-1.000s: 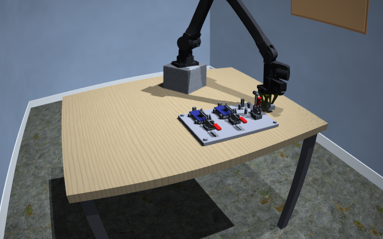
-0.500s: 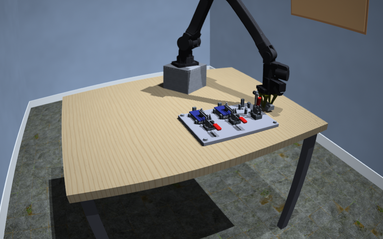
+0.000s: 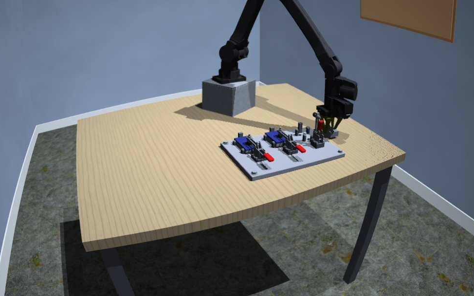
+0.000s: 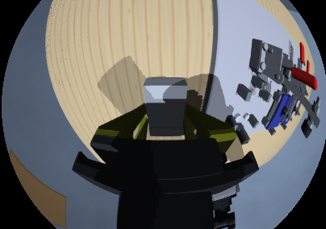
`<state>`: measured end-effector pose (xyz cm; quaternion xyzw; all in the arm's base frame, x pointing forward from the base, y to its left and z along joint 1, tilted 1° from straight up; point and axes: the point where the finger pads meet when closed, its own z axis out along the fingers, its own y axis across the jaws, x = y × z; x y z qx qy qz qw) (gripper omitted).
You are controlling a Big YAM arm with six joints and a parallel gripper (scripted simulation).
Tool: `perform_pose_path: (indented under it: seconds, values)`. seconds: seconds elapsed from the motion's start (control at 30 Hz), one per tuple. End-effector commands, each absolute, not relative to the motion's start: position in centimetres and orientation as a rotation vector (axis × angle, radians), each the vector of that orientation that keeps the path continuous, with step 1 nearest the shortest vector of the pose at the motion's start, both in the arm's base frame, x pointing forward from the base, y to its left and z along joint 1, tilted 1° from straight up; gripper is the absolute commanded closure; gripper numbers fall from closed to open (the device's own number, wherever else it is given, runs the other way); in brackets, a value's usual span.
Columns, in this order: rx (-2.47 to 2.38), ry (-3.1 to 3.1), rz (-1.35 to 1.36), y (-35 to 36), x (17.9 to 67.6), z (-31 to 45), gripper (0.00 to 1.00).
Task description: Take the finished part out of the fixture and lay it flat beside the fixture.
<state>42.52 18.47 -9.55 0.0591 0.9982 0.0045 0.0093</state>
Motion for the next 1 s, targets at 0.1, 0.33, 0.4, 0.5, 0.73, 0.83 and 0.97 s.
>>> perform_pose_path:
  seconds: [0.1, 0.33, 0.4, 0.5, 0.73, 0.83, 0.97]
  values:
    - [0.177, 3.108, 0.017, 19.08, 42.31, -9.56, 1.0]
    - [0.177, 3.106, 0.019, 19.08, 42.3, -9.44, 1.0]
    - [0.177, 3.106, 0.019, 19.08, 42.28, -9.42, 1.0]
    - [0.177, 3.099, 0.025, 19.24, 42.64, -9.23, 1.0]
    - [0.176, 3.093, 0.03, 19.35, 42.88, -8.98, 1.0]
    - [0.176, 3.091, 0.033, 19.39, 42.96, -8.89, 1.0]
    - [0.176, 3.088, 0.035, 19.43, 43.04, -8.79, 1.0]
